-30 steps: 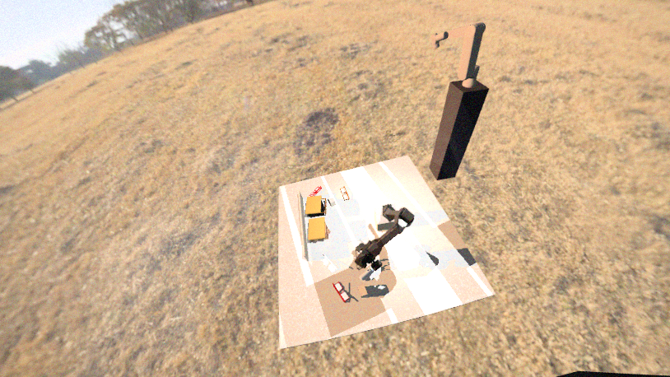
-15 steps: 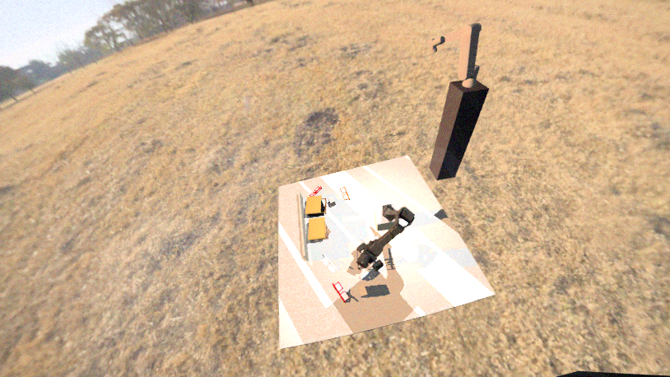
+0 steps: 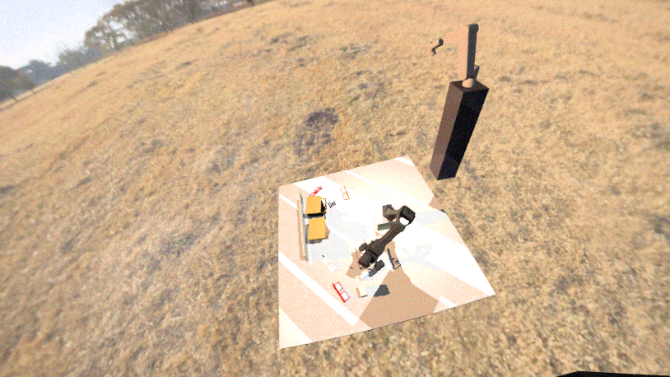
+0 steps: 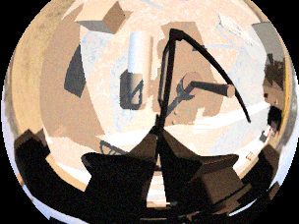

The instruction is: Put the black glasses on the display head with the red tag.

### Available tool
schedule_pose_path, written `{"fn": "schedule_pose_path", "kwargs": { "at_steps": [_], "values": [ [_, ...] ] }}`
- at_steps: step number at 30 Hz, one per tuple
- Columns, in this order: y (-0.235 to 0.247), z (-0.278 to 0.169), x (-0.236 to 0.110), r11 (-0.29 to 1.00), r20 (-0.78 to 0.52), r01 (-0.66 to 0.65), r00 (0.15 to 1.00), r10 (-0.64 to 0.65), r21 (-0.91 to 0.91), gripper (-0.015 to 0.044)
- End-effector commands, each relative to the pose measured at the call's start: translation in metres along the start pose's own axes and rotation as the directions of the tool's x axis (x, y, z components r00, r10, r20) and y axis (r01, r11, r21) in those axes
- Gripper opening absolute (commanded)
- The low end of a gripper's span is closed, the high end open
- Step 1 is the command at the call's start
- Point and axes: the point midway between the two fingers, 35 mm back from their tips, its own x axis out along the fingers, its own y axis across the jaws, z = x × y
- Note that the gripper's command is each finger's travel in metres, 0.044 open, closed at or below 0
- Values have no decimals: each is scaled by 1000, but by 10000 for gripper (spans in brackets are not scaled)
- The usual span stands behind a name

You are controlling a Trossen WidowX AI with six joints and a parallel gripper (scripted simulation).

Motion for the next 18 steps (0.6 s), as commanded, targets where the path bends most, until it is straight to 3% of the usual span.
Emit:
{"fn": "schedule_pose_path", "kwargs": {
  "at_steps": [1, 18],
  "values": [
    [3, -4, -1, 1000, 2, -1, 1000, 1, -1, 0],
    [8, -15, -1, 1000, 2, -1, 1000, 1, -1, 0]
  ]
}}
